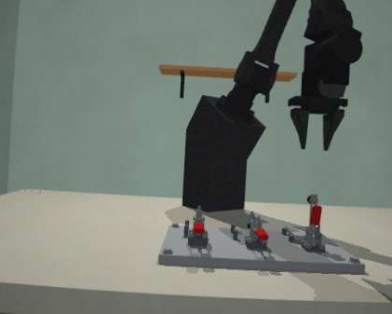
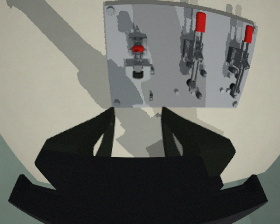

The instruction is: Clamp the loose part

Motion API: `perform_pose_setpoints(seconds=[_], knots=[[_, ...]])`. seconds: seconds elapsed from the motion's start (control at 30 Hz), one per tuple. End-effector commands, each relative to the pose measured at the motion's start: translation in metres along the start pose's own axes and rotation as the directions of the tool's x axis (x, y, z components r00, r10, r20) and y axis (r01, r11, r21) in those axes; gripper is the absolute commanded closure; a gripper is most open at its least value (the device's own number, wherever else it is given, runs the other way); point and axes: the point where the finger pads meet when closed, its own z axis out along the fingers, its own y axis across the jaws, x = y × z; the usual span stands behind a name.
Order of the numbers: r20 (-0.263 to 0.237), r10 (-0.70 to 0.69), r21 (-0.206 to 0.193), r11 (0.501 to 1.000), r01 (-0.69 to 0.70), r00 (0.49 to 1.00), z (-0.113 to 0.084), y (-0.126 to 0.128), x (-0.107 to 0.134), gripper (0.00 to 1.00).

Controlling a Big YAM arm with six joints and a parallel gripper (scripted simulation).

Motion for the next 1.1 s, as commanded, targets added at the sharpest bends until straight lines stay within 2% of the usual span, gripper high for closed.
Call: perform_pose_setpoints(seconds=[0.0,0.2,0.23,0.4,0.53,0.83,0.9,1.07], knots=[[0.023,-0.001,0.001,1.000,0.001,1.000,-0.008,-0.001,-0.032,0.55],[0.023,-0.001,0.001,1.000,0.001,1.000,-0.008,-0.001,-0.043,0.55],[0.036,0.002,-0.001,1.000,-0.002,0.999,-0.014,0.001,-0.047,0.55],[0.024,0.004,0.002,1.000,-0.004,1.000,-0.008,-0.001,-0.050,0.55],[0.040,-0.001,-0.001,1.000,0.001,0.999,-0.015,0.002,-0.052,0.55],[0.042,0.005,-0.005,1.000,-0.005,0.999,0.000,0.004,-0.054,0.55],[0.035,-0.008,-0.010,1.000,0.008,0.999,0.007,0.011,-0.051,0.55],[0.008,0.001,-0.004,1.000,-0.001,1.000,0.030,0.005,-0.036,0.55]])
